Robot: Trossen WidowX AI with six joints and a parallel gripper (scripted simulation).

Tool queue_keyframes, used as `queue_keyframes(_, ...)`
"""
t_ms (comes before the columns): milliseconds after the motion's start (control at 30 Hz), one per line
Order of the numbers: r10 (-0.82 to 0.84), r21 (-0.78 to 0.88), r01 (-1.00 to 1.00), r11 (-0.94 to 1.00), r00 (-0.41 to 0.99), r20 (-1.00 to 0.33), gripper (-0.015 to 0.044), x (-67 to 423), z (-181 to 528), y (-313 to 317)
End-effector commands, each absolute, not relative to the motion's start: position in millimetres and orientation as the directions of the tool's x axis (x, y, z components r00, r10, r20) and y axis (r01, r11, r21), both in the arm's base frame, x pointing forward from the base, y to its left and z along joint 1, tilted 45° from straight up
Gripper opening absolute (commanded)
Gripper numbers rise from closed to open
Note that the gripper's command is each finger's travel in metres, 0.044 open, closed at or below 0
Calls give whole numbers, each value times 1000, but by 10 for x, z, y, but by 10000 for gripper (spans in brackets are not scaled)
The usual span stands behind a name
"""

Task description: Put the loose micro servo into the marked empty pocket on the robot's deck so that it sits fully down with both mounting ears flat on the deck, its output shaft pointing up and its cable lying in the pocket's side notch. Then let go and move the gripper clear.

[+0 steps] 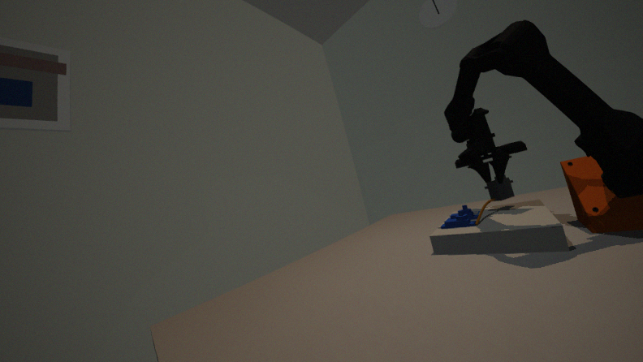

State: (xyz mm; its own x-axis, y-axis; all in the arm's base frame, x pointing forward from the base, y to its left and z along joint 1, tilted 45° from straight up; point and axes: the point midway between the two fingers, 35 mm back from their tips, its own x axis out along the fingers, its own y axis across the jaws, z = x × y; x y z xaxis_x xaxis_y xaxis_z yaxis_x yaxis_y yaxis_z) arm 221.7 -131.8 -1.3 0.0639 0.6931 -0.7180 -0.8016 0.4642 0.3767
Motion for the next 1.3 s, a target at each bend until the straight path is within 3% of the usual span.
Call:
queue_keyframes(0,689,442,-724,530,64,-722,0,2213,-18,-1337)
queue_keyframes(767,689,689,-28,724,64,-722,0,2213,-18,-1337)
queue_keyframes(1267,689,690,-7,724,65,-722,0,2522,-7,-1360)
